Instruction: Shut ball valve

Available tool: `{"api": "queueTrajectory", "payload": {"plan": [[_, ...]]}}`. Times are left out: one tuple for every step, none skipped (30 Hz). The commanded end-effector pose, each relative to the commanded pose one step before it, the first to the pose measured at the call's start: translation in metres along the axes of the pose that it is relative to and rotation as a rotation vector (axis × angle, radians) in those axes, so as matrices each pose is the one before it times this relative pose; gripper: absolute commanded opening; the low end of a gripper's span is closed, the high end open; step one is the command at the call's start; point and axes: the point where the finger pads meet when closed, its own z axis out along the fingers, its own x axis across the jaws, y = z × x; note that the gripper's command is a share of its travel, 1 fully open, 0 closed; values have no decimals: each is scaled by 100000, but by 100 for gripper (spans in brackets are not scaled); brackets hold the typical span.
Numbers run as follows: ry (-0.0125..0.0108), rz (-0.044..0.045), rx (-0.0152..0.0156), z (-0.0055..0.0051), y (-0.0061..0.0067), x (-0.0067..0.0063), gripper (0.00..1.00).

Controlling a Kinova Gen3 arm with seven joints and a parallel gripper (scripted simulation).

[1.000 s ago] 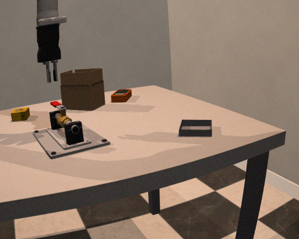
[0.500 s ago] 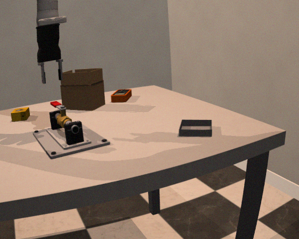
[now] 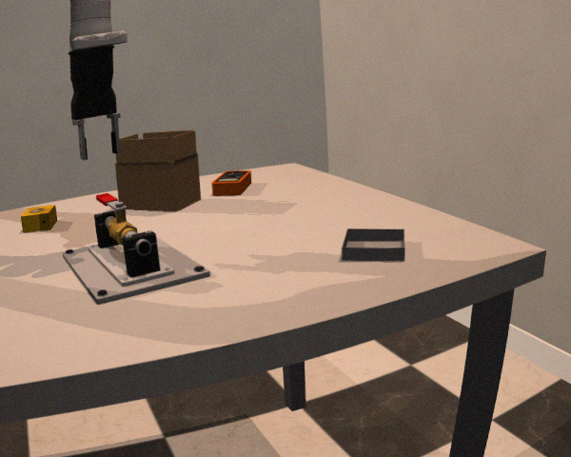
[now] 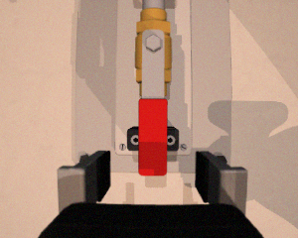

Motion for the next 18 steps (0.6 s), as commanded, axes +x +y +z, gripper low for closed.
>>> {"api": "queueTrajectory", "payload": {"plan": [[-126, 3, -11, -30, -10, -35, 100], [0, 0, 0, 10, 0, 0, 100], [1, 0, 0, 16, 0, 0, 100], [1, 1, 0, 22, 0, 0, 100], [0, 0, 0, 0, 0, 0, 100], [0, 0, 0, 0, 0, 0, 100], [1, 1, 0, 30, 0, 0, 100], [2, 1, 0, 39, 0, 0, 100], [3, 2, 1, 48, 0, 0, 100], [3, 3, 1, 57, 0, 0, 100], [4, 3, 1, 67, 0, 0, 100], [5, 4, 2, 77, 0, 0, 100], [6, 6, 2, 88, 0, 1, 100], [0, 0, 0, 96, 1, -1, 100], [-1, -1, 0, 105, 1, -1, 100], [0, 0, 0, 115, 0, 0, 100], [1, 1, 1, 124, 0, 0, 100], [0, 0, 0, 132, 1, 0, 100]]}}
